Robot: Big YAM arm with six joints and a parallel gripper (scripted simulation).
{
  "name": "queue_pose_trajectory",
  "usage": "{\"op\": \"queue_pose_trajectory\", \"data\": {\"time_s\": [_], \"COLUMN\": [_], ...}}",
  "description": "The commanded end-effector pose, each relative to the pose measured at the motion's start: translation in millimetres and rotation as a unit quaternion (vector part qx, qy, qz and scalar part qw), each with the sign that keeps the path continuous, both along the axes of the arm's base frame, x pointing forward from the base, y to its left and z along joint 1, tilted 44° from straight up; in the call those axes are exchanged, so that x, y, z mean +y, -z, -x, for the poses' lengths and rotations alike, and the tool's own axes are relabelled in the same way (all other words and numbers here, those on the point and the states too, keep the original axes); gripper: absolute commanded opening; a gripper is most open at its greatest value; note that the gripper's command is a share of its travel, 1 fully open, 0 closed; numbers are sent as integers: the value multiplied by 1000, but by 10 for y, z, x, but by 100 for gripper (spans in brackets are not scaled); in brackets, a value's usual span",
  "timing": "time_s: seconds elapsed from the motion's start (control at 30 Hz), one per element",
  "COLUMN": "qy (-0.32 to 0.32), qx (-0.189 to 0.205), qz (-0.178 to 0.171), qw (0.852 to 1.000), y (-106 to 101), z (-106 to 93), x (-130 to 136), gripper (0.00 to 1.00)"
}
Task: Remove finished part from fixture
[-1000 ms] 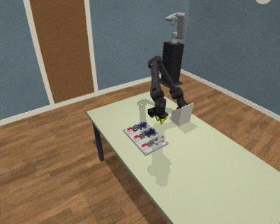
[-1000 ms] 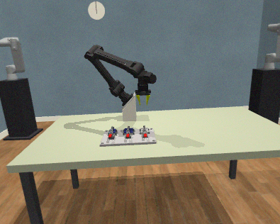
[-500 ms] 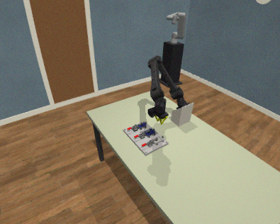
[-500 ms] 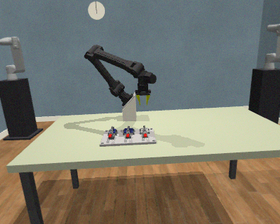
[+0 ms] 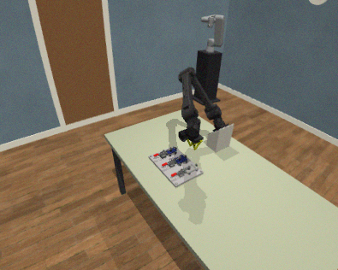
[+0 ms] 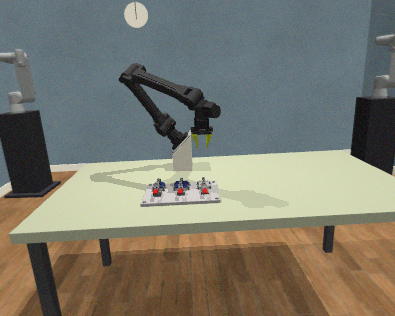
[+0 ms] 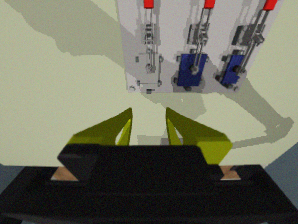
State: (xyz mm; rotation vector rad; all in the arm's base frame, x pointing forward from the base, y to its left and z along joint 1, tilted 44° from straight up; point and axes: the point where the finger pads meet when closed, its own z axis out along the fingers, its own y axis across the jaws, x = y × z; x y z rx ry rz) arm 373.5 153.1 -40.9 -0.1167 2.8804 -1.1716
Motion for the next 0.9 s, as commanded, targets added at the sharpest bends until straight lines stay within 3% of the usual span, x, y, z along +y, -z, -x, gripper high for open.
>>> {"op": "queue_pose_trajectory", "data": {"time_s": [0.0, 0.87], "qy": [-10, -9], "qx": [-13, -6], "qz": [-11, -6], "qw": [1000, 1000], "y": [-67, -39], "z": [-93, -46], "x": [178, 142], "gripper": [45, 45]}}
